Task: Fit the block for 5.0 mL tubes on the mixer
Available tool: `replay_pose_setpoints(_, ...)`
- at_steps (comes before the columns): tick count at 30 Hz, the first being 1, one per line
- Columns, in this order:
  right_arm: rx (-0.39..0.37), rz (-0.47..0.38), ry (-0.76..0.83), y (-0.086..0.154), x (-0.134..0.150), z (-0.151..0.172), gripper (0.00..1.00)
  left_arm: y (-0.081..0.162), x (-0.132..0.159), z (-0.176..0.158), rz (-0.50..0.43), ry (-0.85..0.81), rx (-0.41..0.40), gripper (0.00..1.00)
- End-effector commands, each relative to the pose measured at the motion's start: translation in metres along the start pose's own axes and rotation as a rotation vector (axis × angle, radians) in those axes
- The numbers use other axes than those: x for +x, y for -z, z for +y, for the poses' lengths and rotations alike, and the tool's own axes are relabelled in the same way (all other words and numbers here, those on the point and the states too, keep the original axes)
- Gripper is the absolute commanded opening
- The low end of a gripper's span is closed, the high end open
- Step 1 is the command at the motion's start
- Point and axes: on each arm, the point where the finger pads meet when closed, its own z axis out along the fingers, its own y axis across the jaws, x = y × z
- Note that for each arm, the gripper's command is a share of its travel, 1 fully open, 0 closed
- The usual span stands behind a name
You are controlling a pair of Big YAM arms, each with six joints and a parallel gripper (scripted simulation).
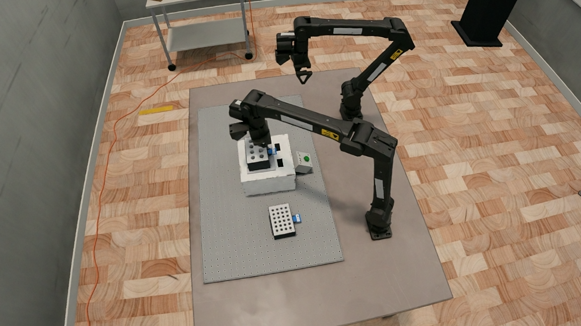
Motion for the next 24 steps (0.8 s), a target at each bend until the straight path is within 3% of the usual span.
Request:
replay_pose_setpoints(1, 0.009, -0.031, -0.002, 0.018, -0.009, -0.002, 1.0, -0.027, 0.002, -0.007, 0.031, -0.005, -0.023, 0.0)
replay_pose_setpoints(14, 0.01, -0.039, -0.001, 0.021, -0.011, -0.002, 1.0, -0.034, 0.007, -0.003, 0.063, -0.004, -0.047, 0.0)
replay_pose_setpoints(24, 0.004, -0.006, -0.002, 0.008, -0.004, -0.001, 1.0, -0.039, 0.007, -0.003, 0.071, -0.003, -0.052, 0.0)
